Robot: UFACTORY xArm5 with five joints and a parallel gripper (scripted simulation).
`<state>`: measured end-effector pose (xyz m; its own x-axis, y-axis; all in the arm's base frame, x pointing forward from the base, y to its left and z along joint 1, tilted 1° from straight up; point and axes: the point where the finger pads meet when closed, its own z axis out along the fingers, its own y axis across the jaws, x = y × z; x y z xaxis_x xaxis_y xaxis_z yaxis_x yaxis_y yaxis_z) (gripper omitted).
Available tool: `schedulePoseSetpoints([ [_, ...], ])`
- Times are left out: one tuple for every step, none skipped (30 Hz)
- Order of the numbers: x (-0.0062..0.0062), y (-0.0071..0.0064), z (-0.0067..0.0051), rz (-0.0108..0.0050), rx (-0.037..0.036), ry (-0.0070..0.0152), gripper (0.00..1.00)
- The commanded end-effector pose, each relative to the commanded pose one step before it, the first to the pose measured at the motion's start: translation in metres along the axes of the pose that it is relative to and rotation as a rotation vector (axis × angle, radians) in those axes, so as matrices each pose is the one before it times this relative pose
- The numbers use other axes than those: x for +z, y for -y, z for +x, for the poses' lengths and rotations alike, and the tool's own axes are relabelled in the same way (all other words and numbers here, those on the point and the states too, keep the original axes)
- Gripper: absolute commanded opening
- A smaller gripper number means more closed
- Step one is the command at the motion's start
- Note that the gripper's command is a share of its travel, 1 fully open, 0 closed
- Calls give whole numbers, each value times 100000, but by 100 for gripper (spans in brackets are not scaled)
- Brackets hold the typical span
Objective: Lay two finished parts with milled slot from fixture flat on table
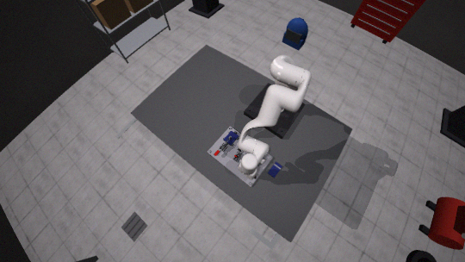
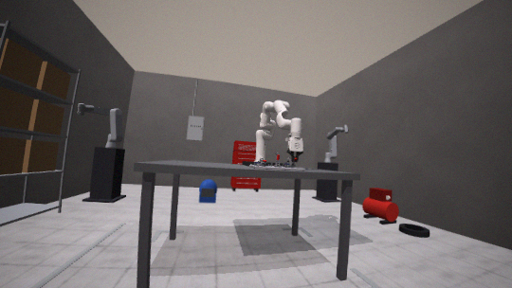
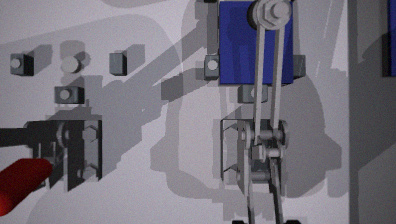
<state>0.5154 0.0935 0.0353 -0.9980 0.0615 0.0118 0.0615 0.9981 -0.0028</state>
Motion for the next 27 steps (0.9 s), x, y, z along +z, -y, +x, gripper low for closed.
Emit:
schedulePoseSetpoints([
  [-458,-24,160,-86,26,379,0],
  [-62,0,68,0,0,0,0],
  [-63,0,69,0,0,0,0],
  [-63,0,69,0,0,0,0],
  [-57,-1,75,0,0,0,0],
  [-54,-1,78,0,0,0,0],
  [-54,-1,79,0,0,0,0],
  [-54,-1,79,0,0,0,0],
  [-53,0,79,0,0,0,0],
  [-53,0,80,0,0,0,0],
  [-53,0,80,0,0,0,0],
  [-49,0,80,0,0,0,0],
  [0,0,0,0,0,0,0],
  [0,0,0,0,0,0,0],
  [-39,-1,81,0,0,0,0],
  [-39,-1,81,0,0,0,0],
  [-38,0,80,0,0,0,0],
  [-38,0,80,0,0,0,0],
  [-38,0,80,0,0,0,0],
  [-37,0,80,0,0,0,0],
  [-37,0,79,0,0,0,0],
  [-32,0,78,0,0,0,0],
  [-24,0,77,0,0,0,0],
  [-23,0,77,0,0,0,0],
  [-23,0,76,0,0,0,0],
  [-23,0,75,0,0,0,0],
  [-22,0,74,0,0,0,0],
])
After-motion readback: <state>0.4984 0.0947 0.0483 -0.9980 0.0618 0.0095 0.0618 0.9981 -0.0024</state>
